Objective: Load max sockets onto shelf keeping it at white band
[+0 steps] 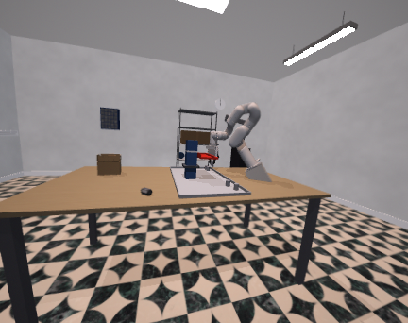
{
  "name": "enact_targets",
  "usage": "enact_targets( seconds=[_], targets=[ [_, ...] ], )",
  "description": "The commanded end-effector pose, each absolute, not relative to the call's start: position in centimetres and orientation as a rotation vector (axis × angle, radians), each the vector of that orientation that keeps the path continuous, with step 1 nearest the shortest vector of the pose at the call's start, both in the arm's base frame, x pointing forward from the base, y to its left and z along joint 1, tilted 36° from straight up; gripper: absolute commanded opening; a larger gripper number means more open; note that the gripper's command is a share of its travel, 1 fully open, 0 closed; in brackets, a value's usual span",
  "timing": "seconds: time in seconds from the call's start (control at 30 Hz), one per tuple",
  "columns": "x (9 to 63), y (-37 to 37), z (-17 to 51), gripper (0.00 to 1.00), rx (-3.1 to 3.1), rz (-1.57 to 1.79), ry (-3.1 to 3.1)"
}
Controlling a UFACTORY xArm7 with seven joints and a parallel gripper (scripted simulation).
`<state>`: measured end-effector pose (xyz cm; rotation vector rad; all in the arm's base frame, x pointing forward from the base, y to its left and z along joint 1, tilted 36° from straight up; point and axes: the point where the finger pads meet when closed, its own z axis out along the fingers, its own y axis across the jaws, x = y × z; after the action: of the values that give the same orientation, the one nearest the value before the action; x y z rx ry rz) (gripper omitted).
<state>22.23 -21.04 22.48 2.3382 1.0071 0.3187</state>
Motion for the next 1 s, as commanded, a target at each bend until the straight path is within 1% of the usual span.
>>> enact_targets(
  seconds=[0.0,0.53,0.97],
  targets=[
    [22.1,-20.9,22.8,0.0,2.336,0.32,1.007],
    [19.8,-19.7,24.7,0.0,2.336,0.32,1.007],
    [16.1,-17.5,27.9,0.0,2.336,0.32,1.007]
  ],
)
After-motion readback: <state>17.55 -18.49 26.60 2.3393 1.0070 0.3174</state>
